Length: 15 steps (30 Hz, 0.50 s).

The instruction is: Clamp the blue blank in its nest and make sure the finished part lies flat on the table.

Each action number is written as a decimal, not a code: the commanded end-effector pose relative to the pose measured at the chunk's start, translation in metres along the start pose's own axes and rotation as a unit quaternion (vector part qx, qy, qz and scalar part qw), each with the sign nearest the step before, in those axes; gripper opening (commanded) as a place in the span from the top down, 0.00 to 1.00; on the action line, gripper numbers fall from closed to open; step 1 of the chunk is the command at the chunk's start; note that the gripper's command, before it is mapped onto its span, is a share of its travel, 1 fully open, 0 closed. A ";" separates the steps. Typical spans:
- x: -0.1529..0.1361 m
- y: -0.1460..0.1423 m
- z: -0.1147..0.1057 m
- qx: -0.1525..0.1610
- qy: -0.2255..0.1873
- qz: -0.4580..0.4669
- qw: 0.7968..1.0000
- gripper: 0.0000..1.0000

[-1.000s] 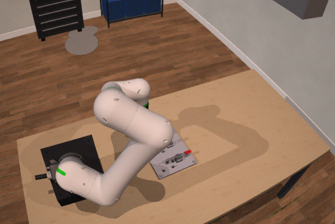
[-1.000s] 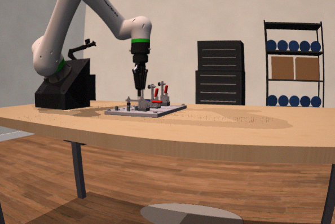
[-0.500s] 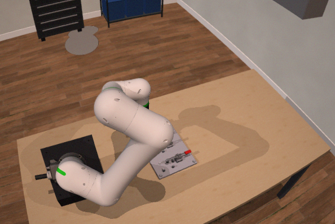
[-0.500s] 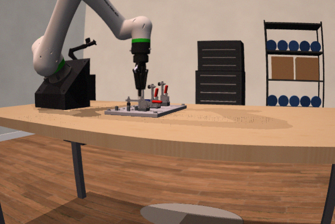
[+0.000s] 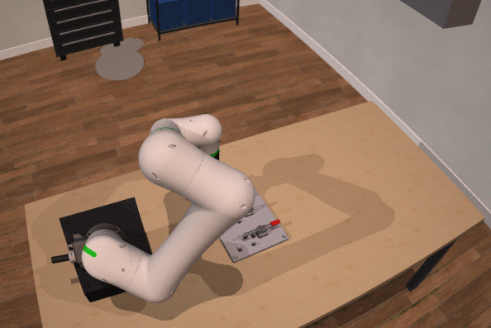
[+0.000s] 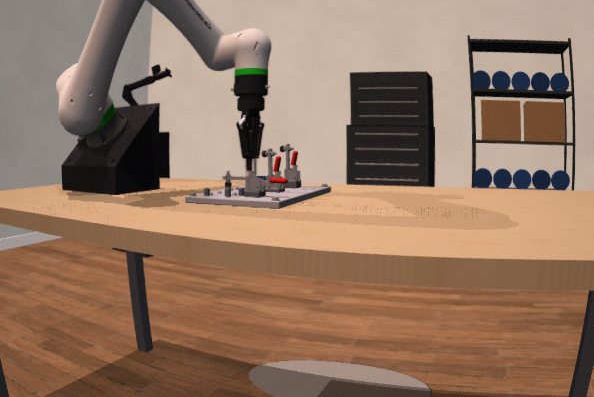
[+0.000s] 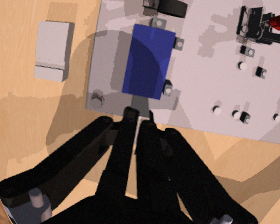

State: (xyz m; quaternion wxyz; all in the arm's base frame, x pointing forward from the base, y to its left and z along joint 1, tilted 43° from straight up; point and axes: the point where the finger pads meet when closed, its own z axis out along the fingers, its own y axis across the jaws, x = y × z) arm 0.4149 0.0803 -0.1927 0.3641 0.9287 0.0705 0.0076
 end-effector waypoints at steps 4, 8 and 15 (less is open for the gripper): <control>-0.002 0.000 0.000 0.000 0.000 0.000 1.000 1.00; -0.006 0.000 0.000 0.000 0.000 0.000 1.000 1.00; -0.019 0.000 0.000 0.000 0.000 0.000 1.000 1.00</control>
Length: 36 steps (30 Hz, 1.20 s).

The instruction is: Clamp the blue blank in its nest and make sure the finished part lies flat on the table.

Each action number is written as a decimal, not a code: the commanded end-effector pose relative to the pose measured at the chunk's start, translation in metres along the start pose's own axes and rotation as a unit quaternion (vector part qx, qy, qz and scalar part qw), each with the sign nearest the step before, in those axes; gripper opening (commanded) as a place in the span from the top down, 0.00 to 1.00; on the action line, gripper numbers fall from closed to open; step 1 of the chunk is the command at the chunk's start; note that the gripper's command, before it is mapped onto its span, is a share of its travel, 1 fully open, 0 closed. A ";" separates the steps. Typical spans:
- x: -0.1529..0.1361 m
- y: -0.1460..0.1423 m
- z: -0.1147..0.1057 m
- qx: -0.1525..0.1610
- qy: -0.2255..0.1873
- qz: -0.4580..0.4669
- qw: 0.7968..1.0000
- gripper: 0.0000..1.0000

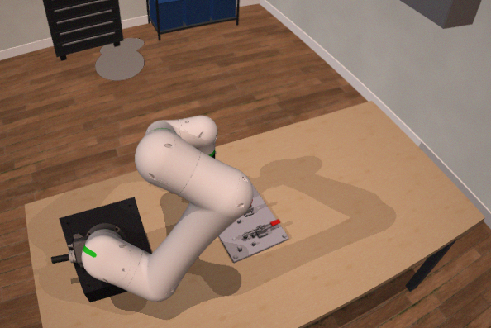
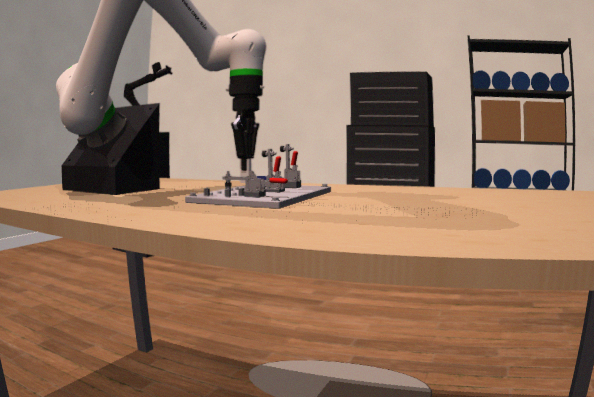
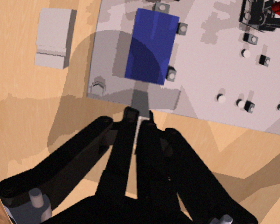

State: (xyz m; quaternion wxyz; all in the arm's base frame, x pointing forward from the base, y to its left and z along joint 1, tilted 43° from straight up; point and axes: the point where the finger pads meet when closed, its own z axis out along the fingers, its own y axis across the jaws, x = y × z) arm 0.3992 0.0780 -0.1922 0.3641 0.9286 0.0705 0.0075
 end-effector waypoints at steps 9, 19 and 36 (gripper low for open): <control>-0.004 0.000 -0.009 0.000 0.000 0.000 1.000 1.00; -0.004 0.000 -0.040 0.000 0.000 0.000 1.000 1.00; -0.004 0.000 -0.040 0.000 0.000 0.000 1.000 1.00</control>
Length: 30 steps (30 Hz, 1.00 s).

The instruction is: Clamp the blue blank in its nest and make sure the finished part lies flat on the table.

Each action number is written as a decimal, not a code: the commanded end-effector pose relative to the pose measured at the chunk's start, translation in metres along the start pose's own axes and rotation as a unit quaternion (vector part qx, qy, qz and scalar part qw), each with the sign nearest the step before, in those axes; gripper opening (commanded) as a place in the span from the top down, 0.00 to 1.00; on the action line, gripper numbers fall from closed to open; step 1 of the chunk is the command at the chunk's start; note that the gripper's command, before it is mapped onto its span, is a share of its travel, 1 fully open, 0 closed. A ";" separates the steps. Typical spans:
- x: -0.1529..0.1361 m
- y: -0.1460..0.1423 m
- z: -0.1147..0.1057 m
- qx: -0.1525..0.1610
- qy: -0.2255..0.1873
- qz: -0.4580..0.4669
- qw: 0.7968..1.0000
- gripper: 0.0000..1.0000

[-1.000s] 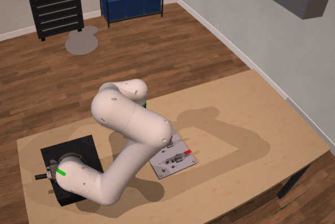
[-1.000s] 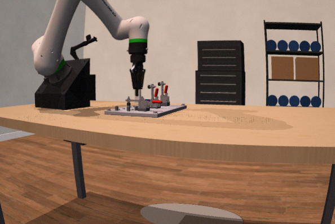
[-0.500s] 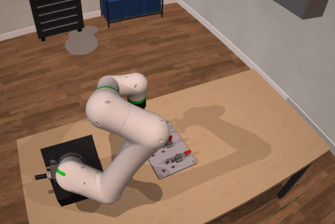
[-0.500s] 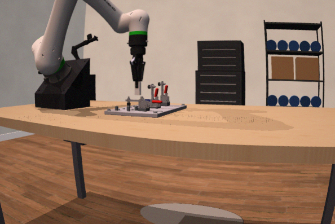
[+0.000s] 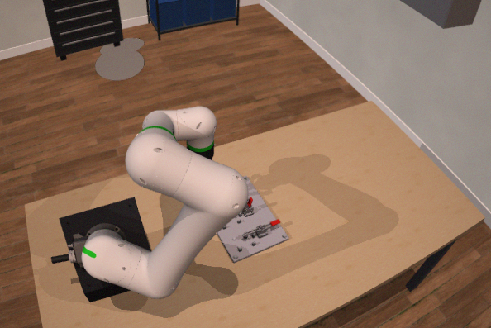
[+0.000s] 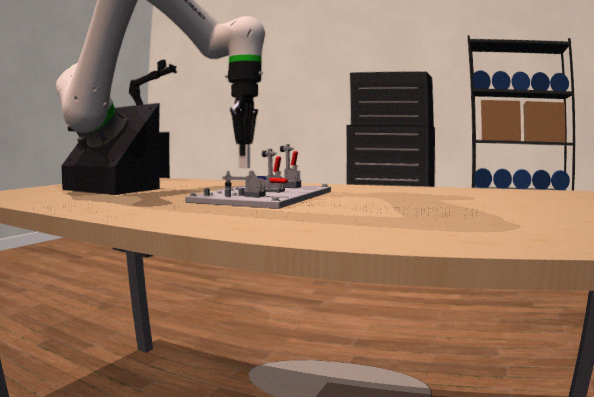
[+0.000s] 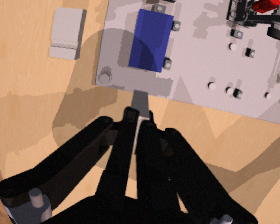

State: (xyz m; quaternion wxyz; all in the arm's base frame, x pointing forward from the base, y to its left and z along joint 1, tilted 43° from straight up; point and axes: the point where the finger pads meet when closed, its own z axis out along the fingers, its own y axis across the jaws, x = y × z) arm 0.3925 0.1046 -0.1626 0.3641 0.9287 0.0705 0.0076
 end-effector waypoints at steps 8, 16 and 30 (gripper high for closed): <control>0.000 0.000 0.000 0.000 0.000 0.000 1.000 1.00; 0.000 0.000 0.000 0.000 0.000 0.000 1.000 1.00; 0.038 -0.028 0.000 0.000 0.000 0.000 1.000 1.00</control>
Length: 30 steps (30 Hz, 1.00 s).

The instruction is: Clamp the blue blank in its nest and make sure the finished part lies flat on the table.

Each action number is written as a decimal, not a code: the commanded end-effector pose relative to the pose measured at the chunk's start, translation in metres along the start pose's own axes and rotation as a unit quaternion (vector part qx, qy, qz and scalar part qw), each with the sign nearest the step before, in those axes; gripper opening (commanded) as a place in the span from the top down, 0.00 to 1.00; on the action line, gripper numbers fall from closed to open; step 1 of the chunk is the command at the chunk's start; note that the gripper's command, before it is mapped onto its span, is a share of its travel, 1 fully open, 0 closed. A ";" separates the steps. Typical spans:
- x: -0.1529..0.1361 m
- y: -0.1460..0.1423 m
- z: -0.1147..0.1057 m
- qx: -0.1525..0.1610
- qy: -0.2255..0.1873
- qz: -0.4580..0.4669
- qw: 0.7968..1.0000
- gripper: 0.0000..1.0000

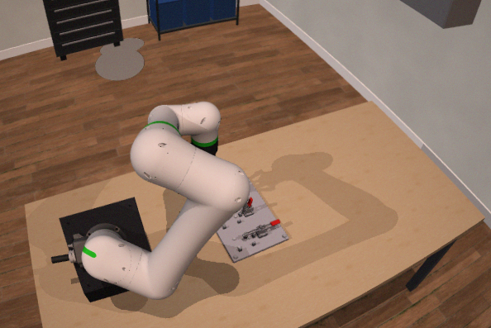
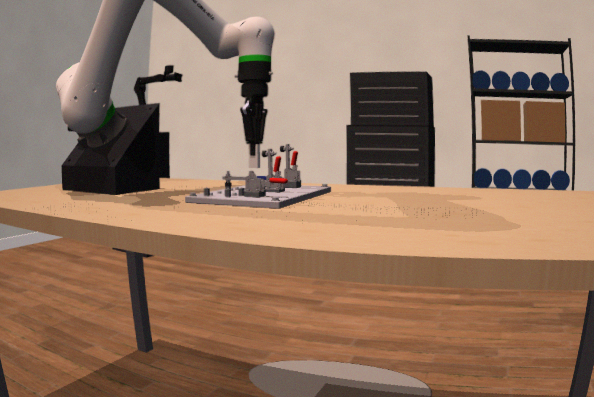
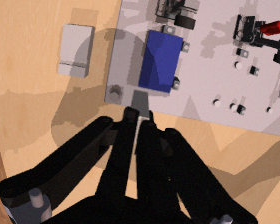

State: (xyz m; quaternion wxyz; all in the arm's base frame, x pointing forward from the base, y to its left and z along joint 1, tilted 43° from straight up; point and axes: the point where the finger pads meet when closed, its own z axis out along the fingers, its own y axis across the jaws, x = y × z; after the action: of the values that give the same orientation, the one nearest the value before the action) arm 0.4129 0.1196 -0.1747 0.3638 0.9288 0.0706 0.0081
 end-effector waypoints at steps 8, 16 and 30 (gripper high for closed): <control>0.043 -0.031 0.000 0.000 0.000 0.000 1.000 1.00; 0.046 -0.033 0.000 0.000 0.000 0.000 1.000 1.00; 0.046 -0.033 0.030 0.000 0.000 0.000 1.000 1.00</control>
State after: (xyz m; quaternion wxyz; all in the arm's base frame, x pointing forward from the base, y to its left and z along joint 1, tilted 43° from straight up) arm 0.4553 0.1341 -0.2161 0.3641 0.9287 0.0705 0.0074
